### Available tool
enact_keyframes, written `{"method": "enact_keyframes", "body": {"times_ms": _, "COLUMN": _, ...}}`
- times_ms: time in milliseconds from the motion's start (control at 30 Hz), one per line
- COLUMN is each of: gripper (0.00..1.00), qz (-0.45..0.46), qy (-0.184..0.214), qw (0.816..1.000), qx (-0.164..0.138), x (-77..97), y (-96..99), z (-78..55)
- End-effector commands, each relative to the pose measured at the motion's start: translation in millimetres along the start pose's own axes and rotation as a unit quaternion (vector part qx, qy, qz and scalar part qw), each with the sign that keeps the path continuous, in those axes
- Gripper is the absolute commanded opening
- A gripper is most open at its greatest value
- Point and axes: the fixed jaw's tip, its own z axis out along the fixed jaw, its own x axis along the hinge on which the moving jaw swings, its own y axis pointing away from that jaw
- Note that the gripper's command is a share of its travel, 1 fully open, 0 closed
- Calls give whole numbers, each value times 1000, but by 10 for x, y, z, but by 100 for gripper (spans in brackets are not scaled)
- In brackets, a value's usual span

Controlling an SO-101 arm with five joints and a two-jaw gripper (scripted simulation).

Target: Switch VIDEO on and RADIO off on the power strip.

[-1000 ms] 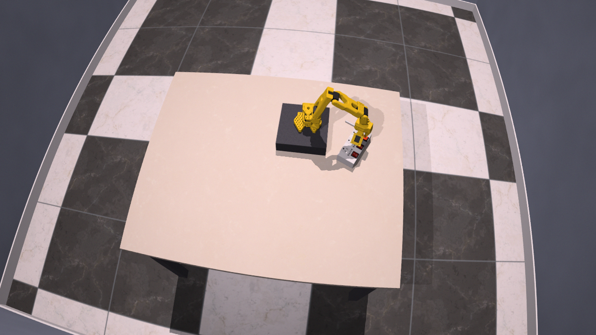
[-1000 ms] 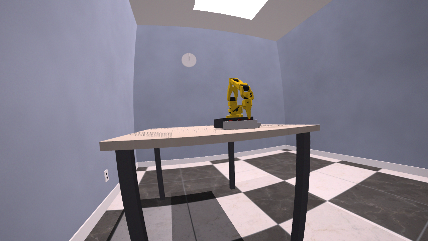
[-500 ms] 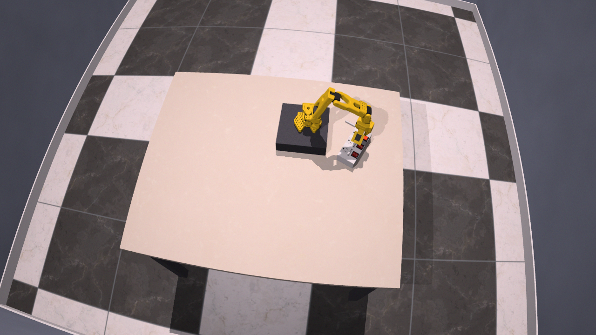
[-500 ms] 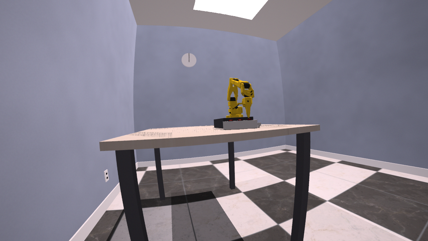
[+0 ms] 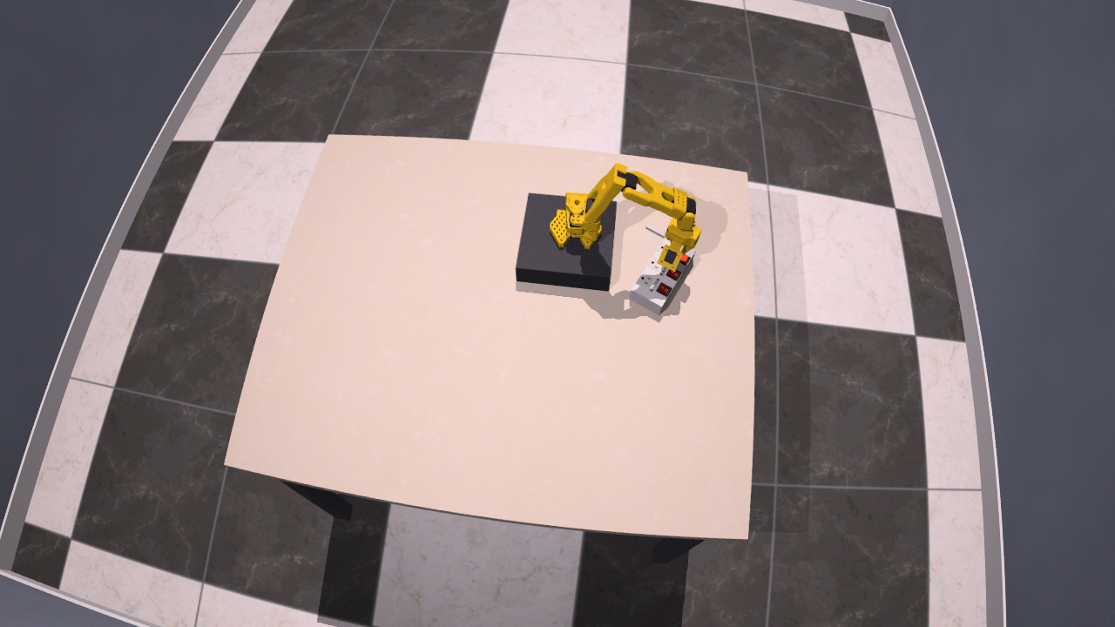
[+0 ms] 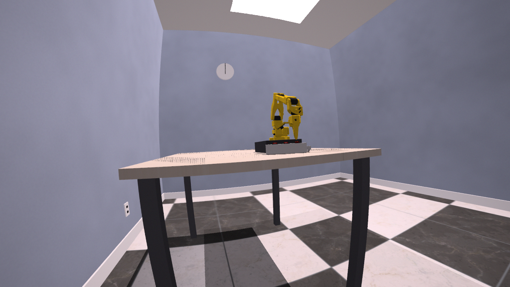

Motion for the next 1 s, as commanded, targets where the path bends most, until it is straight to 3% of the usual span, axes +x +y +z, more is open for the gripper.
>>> {"method": "enact_keyframes", "body": {"times_ms": 0, "gripper": 0, "qz": -6, "qy": -1, "qw": 1000, "qx": 3, "x": 5, "y": -2, "z": 3}}
{"method": "enact_keyframes", "body": {"times_ms": 967, "gripper": 0, "qz": 17, "qy": -1, "qw": 1000, "qx": 3, "x": -26, "y": 6, "z": -1}}
